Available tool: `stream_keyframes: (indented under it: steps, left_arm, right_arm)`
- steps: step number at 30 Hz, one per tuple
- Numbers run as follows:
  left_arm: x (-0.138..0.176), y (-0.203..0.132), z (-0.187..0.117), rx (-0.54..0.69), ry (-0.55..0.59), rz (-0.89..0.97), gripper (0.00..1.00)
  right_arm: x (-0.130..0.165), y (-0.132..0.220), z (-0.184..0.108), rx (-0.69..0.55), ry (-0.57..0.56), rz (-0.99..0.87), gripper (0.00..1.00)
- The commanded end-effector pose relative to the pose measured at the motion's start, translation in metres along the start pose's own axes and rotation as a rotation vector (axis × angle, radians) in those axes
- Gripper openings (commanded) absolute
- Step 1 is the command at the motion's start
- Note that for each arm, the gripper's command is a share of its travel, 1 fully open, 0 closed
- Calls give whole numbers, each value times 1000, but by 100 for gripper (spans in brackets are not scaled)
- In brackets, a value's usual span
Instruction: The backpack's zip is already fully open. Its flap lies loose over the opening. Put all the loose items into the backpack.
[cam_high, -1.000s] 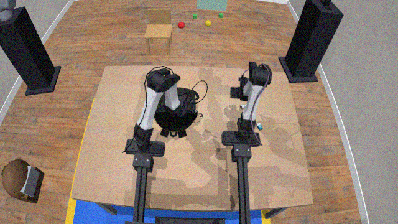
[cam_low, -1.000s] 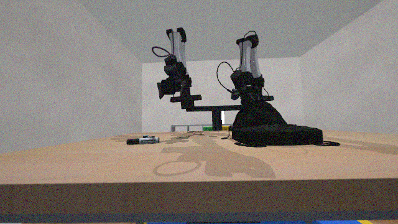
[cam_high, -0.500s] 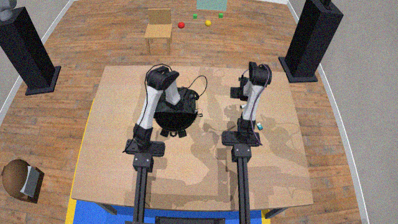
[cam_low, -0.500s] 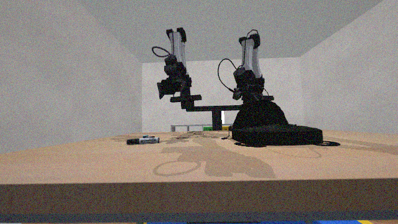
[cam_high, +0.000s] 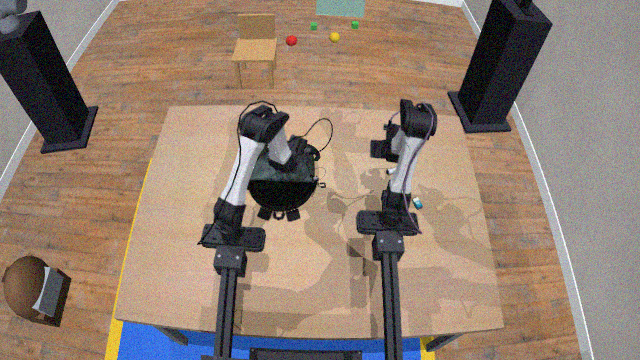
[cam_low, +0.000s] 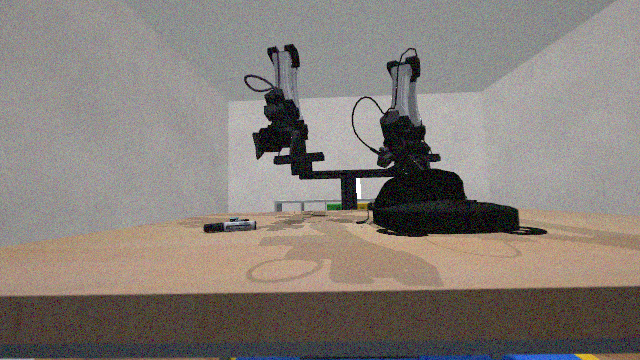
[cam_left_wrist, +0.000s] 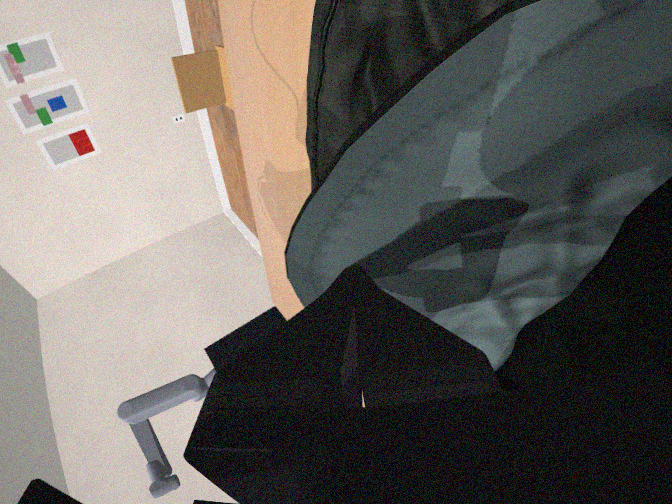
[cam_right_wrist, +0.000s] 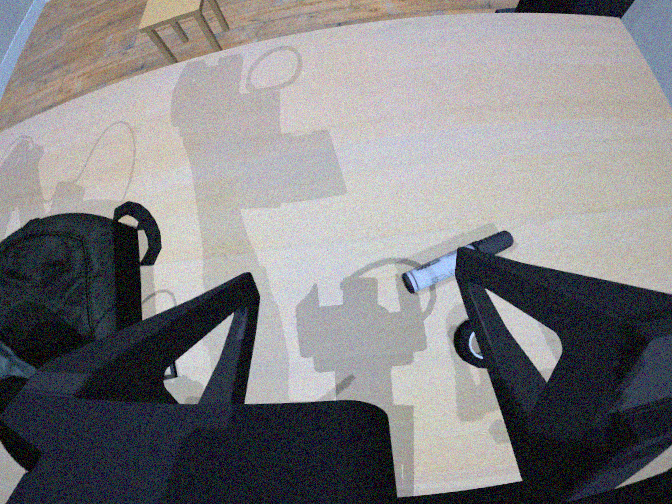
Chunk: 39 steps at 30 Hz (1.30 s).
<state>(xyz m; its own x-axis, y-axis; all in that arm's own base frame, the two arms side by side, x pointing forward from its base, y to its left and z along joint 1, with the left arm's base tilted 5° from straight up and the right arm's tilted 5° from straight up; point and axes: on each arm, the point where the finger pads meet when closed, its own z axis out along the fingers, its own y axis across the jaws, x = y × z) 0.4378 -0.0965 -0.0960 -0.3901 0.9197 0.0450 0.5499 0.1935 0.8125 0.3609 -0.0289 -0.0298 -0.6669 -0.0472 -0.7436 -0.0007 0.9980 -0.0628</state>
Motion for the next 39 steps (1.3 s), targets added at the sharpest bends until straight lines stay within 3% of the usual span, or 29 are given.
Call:
stream_keyframes:
  steps: [1,3,4,18,19,24,25,39]
  left_arm:
    - [-11,7,8,-15,-30,-10,0]
    - [-12,6,12,-15,-30,-10,0]
    - [-18,3,34,-15,-30,-10,0]
    - [-19,-10,52,-14,-29,-8,0]
    - [-19,-24,71,-13,-29,-8,0]
    - [-22,-30,65,-13,-36,-3,0]
    - [-28,-11,50,-39,-57,-31,0]
    - [-21,-17,-6,-26,-32,-19,0]
  right_arm:
    - [-8,0,0,0,-22,-2,90]
    - [-8,0,0,0,-22,-2,90]
    - [-8,0,0,0,-22,-2,90]
    - [-8,0,0,0,-22,-2,90]
    - [-8,0,0,0,-22,-2,90]
    - [-8,0,0,0,-22,-2,90]
    - [-8,0,0,0,-22,-2,90]
    - [-8,0,0,0,-22,-2,90]
